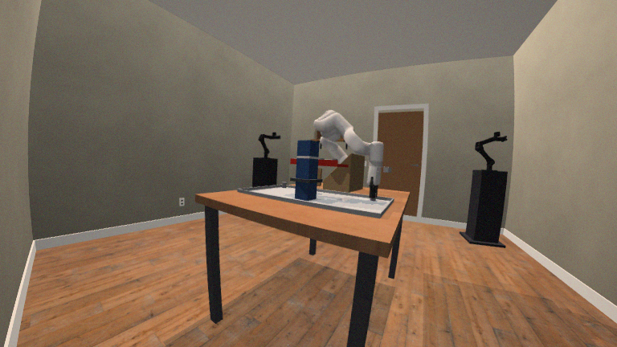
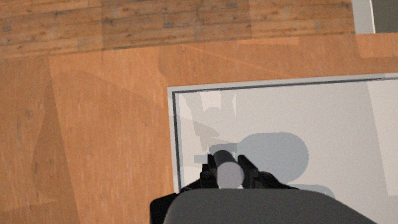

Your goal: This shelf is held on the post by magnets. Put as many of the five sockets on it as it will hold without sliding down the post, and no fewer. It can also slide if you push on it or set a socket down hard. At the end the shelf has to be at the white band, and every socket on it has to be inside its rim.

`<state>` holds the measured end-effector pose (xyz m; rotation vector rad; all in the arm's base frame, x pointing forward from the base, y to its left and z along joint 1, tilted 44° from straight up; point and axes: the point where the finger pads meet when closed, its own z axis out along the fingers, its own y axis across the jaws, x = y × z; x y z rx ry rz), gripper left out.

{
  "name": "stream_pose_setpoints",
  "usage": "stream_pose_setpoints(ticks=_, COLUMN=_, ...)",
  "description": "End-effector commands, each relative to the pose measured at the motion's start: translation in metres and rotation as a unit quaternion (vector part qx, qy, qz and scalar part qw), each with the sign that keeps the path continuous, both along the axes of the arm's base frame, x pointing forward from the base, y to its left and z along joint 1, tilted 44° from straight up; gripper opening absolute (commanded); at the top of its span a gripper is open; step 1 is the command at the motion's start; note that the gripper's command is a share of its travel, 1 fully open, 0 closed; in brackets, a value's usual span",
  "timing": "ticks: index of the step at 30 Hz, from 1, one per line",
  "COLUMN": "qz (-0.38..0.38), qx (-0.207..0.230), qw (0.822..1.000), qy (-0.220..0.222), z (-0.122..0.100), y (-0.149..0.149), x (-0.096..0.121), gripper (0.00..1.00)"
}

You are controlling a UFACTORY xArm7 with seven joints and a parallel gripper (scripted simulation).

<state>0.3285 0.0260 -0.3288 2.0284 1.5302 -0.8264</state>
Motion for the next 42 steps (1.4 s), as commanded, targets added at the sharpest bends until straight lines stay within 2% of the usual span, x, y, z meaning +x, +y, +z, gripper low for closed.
stream_pose_setpoints(ticks=1, qz=0.001, qx=0.002, qw=1.0, qy=-0.001, z=0.0, y=0.002, x=0.002, gripper=0.0)
stream_pose_setpoints(ticks=20, qz=0.001, qx=0.002, qw=1.0, qy=-0.001, z=0.001, y=0.003, x=0.002, gripper=0.0)
stream_pose_setpoints(ticks=33, qz=0.001, qx=0.002, qw=1.0, qy=-0.001, z=0.02, y=0.021, x=0.007, gripper=0.0)
stream_pose_setpoints(ticks=42, qz=0.001, qx=0.002, qw=1.0, qy=-0.001, z=0.022, y=0.023, x=0.007, gripper=0.0)
